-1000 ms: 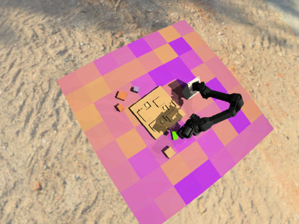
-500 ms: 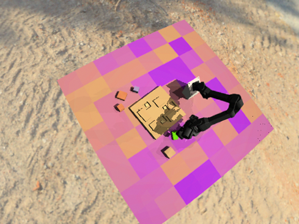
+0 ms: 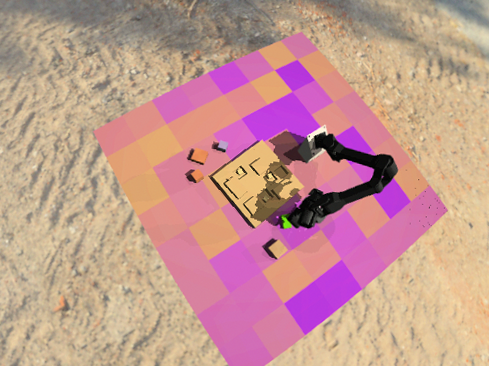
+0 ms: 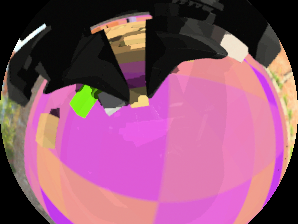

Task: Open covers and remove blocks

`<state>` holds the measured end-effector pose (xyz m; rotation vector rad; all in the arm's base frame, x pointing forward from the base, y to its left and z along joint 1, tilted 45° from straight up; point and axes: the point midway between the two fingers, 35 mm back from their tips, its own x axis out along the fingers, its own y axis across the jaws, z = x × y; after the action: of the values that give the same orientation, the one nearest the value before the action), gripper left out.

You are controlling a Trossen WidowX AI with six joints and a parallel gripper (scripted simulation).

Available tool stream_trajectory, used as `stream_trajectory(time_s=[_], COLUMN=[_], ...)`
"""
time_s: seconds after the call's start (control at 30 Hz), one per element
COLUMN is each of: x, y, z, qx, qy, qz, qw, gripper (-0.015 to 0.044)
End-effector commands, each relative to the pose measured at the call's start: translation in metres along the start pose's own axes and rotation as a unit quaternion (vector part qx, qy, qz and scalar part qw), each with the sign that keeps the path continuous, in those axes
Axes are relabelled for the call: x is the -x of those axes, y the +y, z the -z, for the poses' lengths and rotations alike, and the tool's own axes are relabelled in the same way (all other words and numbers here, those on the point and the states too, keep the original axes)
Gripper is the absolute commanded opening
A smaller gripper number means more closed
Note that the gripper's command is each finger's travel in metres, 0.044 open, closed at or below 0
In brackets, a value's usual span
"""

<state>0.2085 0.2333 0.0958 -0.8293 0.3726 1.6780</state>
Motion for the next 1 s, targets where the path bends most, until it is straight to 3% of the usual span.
stream_trajectory(time_s=[0.0, 0.4, 0.97], x=[0.0, 0.002, 0.055], y=[0.0, 0.0, -0.002], z=[0.0, 0.0, 0.002], qx=[0.0, 0.0, 0.001], qy=[0.0, 0.0, 0.005], qz=[0.0, 0.0, -0.002], qw=[1.0, 1.0, 1.0], gripper=[0.0133, 0.044, 0.044])
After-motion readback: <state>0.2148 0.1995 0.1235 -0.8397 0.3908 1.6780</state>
